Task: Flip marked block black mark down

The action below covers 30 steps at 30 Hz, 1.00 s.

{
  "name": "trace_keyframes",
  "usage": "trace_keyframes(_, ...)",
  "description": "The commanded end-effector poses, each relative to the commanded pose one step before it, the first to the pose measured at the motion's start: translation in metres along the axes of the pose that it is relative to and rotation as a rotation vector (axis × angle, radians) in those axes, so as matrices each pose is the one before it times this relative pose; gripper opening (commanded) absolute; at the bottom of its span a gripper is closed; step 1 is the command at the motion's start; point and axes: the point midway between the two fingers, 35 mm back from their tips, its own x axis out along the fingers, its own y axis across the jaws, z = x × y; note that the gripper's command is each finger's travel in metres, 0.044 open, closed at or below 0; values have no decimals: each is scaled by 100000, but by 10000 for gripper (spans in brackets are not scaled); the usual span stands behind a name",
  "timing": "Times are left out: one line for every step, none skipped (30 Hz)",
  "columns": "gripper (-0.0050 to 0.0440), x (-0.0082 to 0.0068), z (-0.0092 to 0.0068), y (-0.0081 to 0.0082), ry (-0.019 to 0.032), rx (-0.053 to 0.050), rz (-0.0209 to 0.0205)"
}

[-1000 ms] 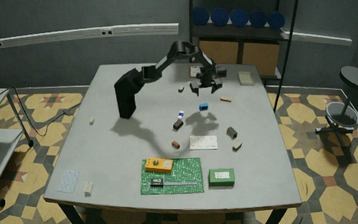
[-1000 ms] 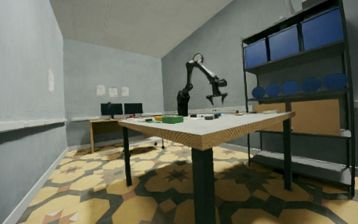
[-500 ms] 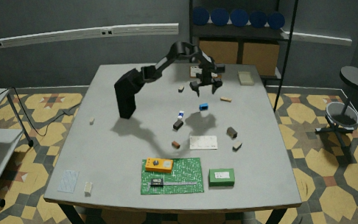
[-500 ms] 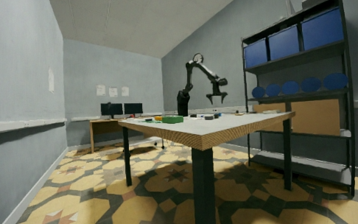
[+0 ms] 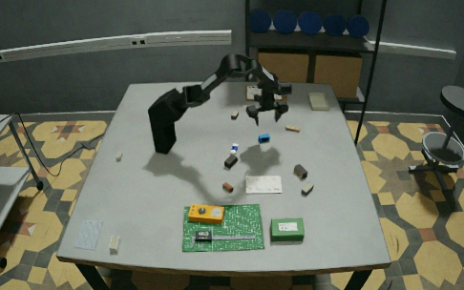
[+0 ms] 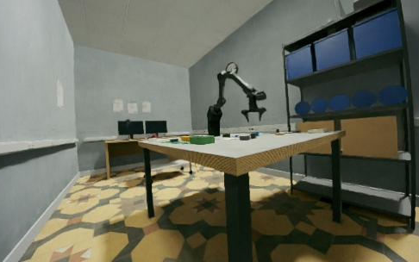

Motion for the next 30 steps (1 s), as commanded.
trace_keyframes(440, -550, -341, -248, 415, 1383, -1812)
trace_keyframes(440, 0, 0, 0, 0, 0, 0)
trace_keyframes(440, 0, 0, 0, 0, 0, 0)
trace_keyframes(440, 0, 0, 0, 0, 0, 0)
trace_keyframes(440, 0, 0, 0, 0, 0, 0)
trace_keyframes(440, 0, 0, 0, 0, 0, 0)
trace_keyframes(440, 0, 0, 0, 0, 0, 0)
trace_keyframes(440, 0, 0, 0, 0, 0, 0)
trace_keyframes(440, 0, 0, 0, 0, 0, 0)
trace_keyframes(440, 0, 0, 0, 0, 0, 0)
trace_keyframes(440, 0, 0, 0, 0, 0, 0)
trace_keyframes(440, 0, 0, 0, 0, 0, 0)
trace_keyframes(440, 0, 0, 0, 0, 0, 0)
trace_keyframes(440, 0, 0, 0, 0, 0, 0)
trace_keyframes(440, 0, 0, 0, 0, 0, 0)
trace_keyframes(440, 0, 0, 0, 0, 0, 0)
trace_keyframes(440, 0, 0, 0, 0, 0, 0)
trace_keyframes(440, 314, 182, 124, -75, -487, 721)
trace_keyframes(440, 702, 281, 197, -204, -792, 1109)
trace_keyframes(440, 805, 325, -49, -221, -180, 69)
trace_keyframes(440, 1132, 392, -24, 8, 47, 122)
trace_keyframes(440, 1255, 416, 28, 11, 49, 128)
trace_keyframes(440, 1134, 361, 74, 13, 43, 109)
trace_keyframes(440, 809, 248, 81, 11, 29, 74)
trace_keyframes(440, 393, 118, 48, 6, 14, 35)
trace_keyframes(440, 70, 21, 9, 1, 2, 6)
trace_keyframes(440, -38, -42, -136, 41, 177, -290)
trace_keyframes(440, -122, -137, -437, 131, 569, -932)
trace_keyframes(440, 0, 0, 0, 0, 0, 0)
trace_keyframes(440, 0, 0, 0, 0, 0, 0)
